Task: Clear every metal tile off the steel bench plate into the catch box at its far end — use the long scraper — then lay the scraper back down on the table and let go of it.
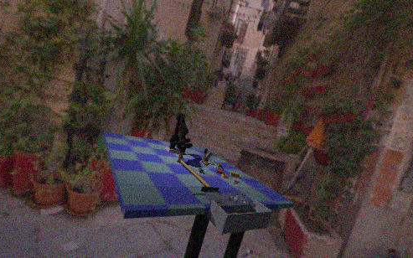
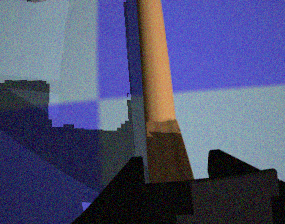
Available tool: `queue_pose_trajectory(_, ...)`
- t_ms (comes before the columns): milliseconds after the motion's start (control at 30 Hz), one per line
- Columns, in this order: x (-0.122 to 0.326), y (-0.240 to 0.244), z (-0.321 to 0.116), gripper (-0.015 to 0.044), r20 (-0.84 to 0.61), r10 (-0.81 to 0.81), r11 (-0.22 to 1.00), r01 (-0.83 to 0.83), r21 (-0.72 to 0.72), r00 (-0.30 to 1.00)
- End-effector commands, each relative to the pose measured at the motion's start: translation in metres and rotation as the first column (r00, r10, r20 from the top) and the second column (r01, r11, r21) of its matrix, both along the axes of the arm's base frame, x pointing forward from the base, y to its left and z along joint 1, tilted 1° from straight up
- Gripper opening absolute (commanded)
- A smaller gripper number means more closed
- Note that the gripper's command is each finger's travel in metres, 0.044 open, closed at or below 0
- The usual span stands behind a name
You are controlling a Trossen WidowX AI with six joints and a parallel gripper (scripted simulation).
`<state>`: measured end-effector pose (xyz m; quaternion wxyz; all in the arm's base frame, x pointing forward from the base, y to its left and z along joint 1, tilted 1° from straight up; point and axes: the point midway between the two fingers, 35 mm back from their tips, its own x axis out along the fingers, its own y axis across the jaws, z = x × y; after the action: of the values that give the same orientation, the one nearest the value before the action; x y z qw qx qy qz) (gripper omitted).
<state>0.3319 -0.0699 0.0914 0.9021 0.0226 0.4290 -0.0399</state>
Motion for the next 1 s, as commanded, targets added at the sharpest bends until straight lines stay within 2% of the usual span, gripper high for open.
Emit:
queue_pose_trajectory(0,0.000,0.009,0.002,0.0000,0.004,0.013,1.000,-0.013,0.005,1.000)
queue_pose_trajectory(967,-0.001,0.047,0.002,0.0000,0.002,0.020,1.000,-0.020,0.008,1.000)
